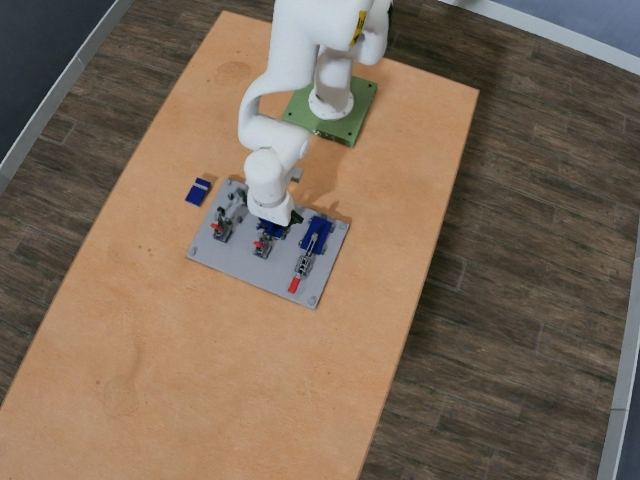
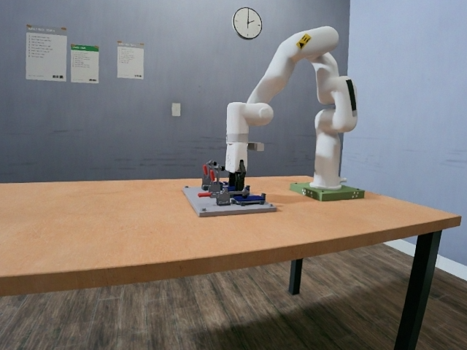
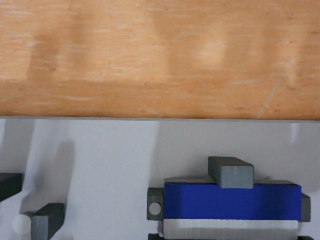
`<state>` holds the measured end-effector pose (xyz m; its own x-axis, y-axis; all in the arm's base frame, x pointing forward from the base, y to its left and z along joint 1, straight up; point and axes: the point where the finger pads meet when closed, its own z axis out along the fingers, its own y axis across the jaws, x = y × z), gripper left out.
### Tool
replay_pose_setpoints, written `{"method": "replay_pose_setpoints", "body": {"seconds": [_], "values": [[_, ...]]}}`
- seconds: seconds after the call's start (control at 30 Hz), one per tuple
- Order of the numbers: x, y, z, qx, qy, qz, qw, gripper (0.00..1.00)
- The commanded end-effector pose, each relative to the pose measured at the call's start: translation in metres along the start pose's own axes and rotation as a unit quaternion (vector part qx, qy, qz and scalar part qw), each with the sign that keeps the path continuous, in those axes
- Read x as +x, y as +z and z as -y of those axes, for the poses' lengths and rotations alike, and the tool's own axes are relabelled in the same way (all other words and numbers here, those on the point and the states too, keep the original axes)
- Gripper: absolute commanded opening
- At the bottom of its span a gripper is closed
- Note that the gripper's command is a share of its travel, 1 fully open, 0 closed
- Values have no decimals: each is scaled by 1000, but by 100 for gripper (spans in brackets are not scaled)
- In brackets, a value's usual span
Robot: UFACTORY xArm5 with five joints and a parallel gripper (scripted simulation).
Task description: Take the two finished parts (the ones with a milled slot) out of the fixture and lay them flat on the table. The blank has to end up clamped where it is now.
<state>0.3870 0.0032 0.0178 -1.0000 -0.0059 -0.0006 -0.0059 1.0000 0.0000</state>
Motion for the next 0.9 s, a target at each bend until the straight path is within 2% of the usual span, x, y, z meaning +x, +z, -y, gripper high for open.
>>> {"method": "replay_pose_setpoints", "body": {"seconds": [0.0,0.87], "values": [[-1,-4,0,0,0,2,1000,0],[-1,-26,0,0,0,2,1000,0]]}}
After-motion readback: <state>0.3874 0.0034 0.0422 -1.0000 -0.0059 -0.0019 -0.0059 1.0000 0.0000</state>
